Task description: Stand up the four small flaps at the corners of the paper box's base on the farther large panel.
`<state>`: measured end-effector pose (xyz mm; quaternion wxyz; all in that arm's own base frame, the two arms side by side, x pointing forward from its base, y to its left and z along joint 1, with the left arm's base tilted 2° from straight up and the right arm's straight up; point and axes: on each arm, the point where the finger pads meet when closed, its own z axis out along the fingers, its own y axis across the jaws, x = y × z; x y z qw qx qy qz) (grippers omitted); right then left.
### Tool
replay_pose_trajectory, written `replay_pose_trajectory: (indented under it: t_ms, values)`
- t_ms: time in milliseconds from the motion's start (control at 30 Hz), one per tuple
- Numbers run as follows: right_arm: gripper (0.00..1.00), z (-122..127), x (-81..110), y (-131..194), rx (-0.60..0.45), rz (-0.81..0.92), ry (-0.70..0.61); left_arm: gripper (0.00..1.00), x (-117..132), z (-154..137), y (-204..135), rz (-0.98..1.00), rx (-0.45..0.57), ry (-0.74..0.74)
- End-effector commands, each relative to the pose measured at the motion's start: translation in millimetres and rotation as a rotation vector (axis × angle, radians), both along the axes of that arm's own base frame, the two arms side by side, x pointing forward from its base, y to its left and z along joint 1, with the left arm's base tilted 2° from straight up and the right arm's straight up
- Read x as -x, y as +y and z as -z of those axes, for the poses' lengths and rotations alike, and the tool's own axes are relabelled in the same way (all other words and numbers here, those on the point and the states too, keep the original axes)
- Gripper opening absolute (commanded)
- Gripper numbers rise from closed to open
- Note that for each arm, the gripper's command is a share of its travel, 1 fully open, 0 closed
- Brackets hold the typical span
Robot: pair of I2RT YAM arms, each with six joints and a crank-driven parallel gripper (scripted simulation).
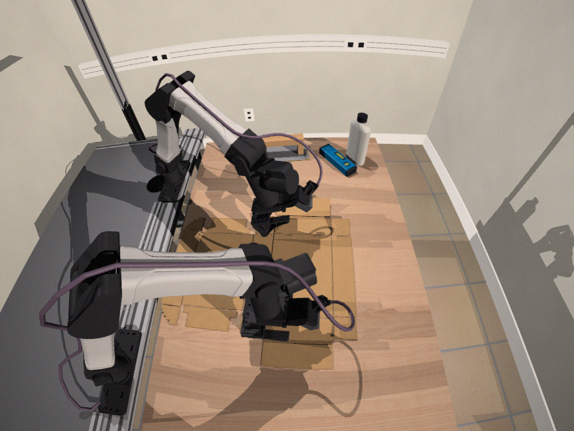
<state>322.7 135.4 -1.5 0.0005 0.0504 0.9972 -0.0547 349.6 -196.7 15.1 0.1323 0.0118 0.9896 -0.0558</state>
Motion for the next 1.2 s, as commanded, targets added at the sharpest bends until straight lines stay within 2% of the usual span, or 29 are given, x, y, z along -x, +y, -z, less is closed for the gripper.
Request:
replay_pose_trajectory:
  t_ms: [0,367,400,433,767,867,1167]
  values:
    - [0.81,19.8,2.9,-0.2,0.023,-0.002,0.026,0.81,-4.1,-24.9,-17.8,0.003,0.054,-0.044]
    - [0.81,19.7,3.3,0.8,0.018,-0.001,0.028,0.81,0.1,-32.1,-22.2,-0.005,0.051,-0.037]
    - [0.81,19.7,3.3,0.8,0.018,-0.001,0.028,0.81,0.0,-19.6,-23.1,-0.005,0.039,-0.016]
    - [0.81,19.7,3.3,0.8,0.018,-0.001,0.028,0.81,2.4,-19.0,-22.6,-0.005,0.033,-0.005]
    - [0.81,19.7,3.3,0.9,0.017,-0.001,0.028,0.81,2.2,-39.6,-29.6,-0.005,0.043,-0.021]
    - [0.81,19.7,3.3,0.9,0.017,-0.001,0.028,0.81,4.4,-26.4,-32.1,-0.006,0.025,0.008]
    - [0.81,19.7,3.3,0.9,0.017,-0.001,0.028,0.81,2.6,-35.5,-38.9,-0.011,0.017,-0.010]
